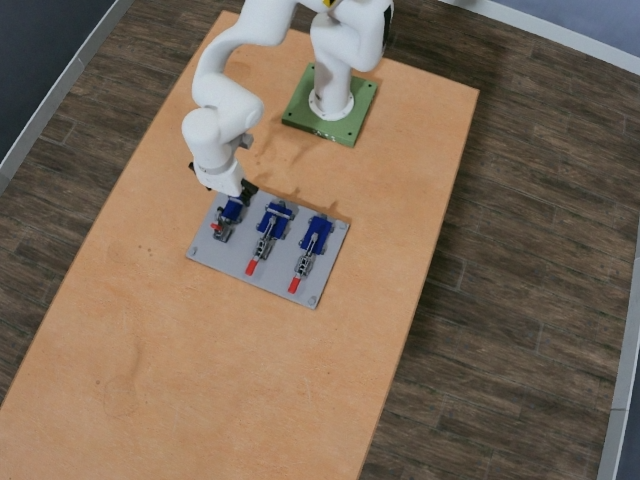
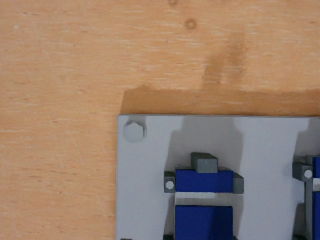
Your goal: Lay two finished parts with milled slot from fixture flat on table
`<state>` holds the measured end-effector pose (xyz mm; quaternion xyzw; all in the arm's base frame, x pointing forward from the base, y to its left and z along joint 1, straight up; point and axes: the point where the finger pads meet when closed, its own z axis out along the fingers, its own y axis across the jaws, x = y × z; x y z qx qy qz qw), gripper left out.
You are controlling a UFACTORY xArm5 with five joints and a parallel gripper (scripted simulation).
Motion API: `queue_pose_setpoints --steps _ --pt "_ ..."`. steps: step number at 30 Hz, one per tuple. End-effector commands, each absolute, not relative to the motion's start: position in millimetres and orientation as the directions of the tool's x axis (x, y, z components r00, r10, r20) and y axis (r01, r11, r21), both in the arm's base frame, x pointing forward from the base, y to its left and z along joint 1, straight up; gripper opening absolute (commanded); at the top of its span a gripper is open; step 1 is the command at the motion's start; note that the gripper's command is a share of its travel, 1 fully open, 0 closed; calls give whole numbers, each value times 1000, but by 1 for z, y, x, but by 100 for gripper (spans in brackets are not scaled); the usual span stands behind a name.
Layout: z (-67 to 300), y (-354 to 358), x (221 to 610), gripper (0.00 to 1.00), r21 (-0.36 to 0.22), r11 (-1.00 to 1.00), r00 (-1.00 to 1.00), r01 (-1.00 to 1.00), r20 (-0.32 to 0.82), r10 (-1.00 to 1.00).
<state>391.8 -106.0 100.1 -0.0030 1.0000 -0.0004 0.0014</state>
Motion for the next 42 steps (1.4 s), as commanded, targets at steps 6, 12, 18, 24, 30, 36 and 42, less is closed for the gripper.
queue_pose_setpoints --steps 6,12,18,24,30,36,42 --pt "96 -106 393 100 -2 1000 -1000 -6 -6 -6" --pt "84 -106 393 100 -2 1000 -1000 -6 -6 -6" --pt "71 -106 393 100 -2 1000 -1000 -6 -6 -6" --pt "60 -106 393 100 -2 1000 -1000 -6 -6 -6" --pt "52 -106 393 100 -2 1000 -1000 -6 -6 -6" --pt "51 -107 393 100 -2 1000 -1000 -6 -6 -6" --pt "51 -106 393 100 -2 1000 -1000 -6 -6 -6"
